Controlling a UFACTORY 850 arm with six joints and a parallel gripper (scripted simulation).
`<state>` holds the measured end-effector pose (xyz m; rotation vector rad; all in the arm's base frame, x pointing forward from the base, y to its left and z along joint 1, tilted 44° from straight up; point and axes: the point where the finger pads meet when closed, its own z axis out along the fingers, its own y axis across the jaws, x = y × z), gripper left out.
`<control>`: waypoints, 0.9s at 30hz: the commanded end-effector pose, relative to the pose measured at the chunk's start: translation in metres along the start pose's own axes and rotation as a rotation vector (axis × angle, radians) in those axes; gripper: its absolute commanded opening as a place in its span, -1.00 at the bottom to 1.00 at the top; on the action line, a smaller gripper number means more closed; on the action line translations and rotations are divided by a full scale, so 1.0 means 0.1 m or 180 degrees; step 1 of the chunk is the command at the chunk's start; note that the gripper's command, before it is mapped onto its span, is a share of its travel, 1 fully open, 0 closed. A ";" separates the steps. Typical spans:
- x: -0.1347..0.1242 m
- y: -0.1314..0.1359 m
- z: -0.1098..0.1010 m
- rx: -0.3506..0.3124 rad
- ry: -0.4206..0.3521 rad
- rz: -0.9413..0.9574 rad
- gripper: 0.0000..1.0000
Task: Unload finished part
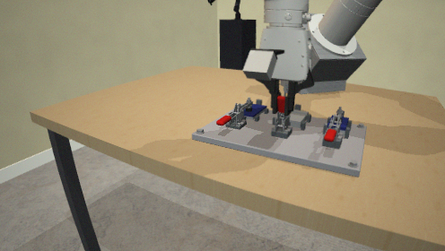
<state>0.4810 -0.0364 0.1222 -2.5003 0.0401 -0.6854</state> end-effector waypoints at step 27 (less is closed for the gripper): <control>-0.05 0.00 0.00 -0.0001 0.0002 0.0000 -1.00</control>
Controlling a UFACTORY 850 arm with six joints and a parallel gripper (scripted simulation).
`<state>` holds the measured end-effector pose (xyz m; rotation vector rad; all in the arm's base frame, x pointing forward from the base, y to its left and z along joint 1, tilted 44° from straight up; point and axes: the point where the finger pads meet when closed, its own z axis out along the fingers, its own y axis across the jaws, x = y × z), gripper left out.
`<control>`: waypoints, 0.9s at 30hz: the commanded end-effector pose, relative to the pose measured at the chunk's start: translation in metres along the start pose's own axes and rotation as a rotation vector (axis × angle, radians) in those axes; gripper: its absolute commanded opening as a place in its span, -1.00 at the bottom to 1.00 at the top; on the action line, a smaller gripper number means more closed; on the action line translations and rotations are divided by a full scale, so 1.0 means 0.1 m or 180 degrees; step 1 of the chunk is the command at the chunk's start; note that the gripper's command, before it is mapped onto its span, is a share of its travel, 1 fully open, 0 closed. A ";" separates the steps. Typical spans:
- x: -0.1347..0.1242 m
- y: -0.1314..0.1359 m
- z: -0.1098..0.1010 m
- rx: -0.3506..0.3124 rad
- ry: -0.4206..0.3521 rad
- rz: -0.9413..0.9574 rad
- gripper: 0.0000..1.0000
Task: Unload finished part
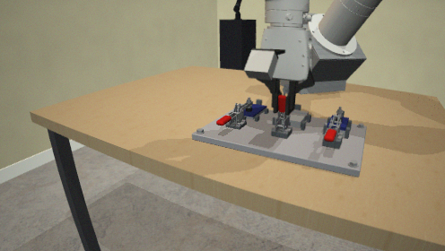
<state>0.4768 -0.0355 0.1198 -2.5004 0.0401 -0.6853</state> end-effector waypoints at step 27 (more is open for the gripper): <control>0.00 0.00 0.00 -0.0002 0.0003 -0.0001 -0.05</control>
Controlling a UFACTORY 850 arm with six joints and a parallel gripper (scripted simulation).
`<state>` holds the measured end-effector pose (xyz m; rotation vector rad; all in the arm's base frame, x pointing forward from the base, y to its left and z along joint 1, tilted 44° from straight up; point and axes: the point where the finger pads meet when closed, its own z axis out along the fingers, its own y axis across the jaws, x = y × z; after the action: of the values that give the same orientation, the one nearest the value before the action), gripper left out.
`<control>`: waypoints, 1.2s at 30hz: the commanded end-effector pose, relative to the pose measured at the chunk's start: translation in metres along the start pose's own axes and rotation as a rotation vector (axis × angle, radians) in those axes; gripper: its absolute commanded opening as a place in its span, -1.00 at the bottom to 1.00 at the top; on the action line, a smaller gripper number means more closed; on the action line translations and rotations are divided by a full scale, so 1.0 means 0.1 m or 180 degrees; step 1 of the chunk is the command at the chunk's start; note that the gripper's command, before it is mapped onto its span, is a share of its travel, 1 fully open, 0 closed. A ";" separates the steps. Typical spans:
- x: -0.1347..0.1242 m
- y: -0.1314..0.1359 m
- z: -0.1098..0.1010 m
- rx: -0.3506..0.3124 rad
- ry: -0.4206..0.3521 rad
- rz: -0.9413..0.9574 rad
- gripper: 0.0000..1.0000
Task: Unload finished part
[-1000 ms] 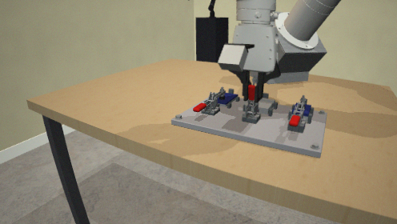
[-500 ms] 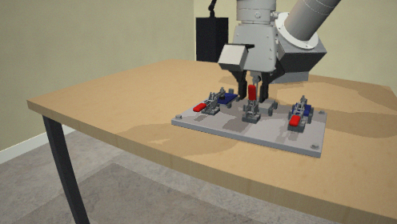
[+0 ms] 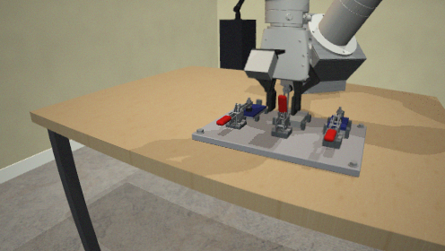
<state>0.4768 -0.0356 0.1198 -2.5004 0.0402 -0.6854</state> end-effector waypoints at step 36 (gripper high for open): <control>0.00 0.00 -0.49 -0.0001 0.0003 -0.0001 -0.05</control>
<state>0.4552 -0.0577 0.1521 -2.5005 0.0403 -0.6858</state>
